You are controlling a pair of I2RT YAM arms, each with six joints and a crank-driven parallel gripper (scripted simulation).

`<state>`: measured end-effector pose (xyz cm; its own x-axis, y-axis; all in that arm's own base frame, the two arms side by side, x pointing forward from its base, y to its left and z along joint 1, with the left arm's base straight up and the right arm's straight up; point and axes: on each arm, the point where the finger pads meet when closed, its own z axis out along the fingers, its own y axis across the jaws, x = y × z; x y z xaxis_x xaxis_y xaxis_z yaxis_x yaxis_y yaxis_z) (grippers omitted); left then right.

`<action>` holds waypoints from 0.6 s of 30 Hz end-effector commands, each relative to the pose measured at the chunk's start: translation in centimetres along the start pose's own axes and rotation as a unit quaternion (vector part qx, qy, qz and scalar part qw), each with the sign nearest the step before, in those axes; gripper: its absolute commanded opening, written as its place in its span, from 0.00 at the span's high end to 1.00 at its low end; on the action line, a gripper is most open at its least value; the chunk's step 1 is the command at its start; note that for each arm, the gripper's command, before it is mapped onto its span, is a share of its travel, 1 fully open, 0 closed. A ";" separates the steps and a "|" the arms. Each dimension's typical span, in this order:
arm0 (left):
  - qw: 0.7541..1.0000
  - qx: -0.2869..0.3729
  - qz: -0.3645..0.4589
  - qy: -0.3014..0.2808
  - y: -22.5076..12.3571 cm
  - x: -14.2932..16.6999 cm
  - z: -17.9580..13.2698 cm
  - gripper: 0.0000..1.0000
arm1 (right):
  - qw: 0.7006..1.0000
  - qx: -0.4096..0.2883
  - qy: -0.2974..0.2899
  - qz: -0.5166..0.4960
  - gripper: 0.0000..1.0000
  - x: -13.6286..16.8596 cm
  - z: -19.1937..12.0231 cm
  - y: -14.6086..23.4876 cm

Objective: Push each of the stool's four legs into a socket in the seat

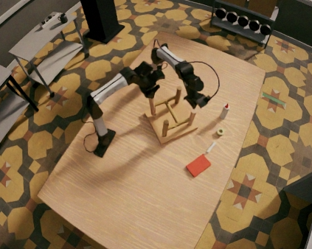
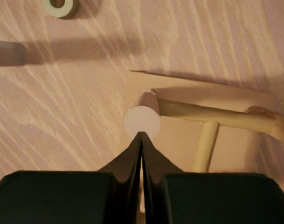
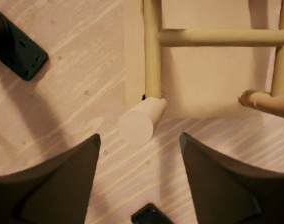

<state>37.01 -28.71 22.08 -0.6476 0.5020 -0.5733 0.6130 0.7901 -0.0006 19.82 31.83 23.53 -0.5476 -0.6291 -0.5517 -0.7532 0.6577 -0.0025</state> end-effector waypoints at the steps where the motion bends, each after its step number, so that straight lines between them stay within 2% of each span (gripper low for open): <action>1: 0.999 -0.005 0.001 -0.045 0.3 -2.2 -1.8 1.00 | 1.000 -0.001 -0.026 0.002 0.26 -0.4 -0.4 -0.2; 18: 0.999 -0.005 0.001 -0.045 0.3 -2.2 -1.8 1.00 | 1.000 -0.003 -0.025 0.000 0.26 0.8 1.5 -0.1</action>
<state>37.03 -28.72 22.11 -0.6469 0.5015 -0.5744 0.6130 0.7901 -0.0006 19.78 31.68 21.24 -0.5489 -0.6311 -0.5481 -0.7529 0.6581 -0.0036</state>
